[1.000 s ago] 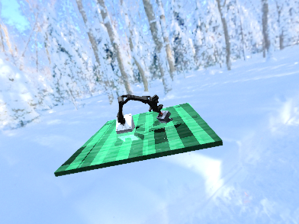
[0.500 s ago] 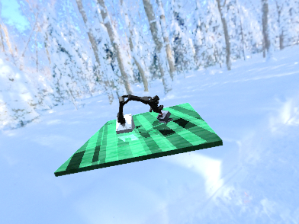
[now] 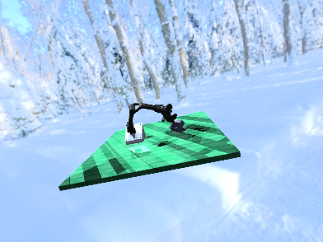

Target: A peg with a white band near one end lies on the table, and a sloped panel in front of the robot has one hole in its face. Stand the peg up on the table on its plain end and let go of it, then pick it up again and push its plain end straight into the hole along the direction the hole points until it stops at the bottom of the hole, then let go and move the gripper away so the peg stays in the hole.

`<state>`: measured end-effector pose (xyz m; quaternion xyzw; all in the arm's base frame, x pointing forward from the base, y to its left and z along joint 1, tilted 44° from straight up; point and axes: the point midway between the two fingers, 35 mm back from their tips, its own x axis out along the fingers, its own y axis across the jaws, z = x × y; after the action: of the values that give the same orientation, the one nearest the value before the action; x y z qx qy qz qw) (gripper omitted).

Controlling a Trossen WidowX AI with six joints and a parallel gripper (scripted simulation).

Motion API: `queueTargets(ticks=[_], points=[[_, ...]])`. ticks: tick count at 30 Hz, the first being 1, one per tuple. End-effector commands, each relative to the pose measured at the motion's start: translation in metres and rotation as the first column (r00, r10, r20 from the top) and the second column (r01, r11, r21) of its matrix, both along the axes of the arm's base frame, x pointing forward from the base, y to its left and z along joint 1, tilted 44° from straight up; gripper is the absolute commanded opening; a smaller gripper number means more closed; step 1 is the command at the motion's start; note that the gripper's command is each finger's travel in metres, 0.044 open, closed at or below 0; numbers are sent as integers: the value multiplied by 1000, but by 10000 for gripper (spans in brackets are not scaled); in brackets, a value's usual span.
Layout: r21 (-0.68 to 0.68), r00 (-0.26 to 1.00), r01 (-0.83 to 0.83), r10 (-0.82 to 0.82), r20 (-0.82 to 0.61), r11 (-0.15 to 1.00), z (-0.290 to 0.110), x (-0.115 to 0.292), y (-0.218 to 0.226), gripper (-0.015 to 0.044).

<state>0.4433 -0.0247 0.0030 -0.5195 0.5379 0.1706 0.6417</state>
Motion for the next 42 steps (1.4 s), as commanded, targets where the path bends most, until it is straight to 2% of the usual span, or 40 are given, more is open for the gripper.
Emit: queueTargets(ticks=[1, 6, 23, 42], points=[[0, 1000, 0, 0, 0, 1000, 0, 0, 0, 0], [0, 1000, 0, 0, 0, 1000, 0, 0, 0, 0], [0, 1000, -1, 1, 0, 1000, 4, -1, 2, 440], [3, 1000, -5, 5, -3, 1000, 38, -13, 16, 440]])
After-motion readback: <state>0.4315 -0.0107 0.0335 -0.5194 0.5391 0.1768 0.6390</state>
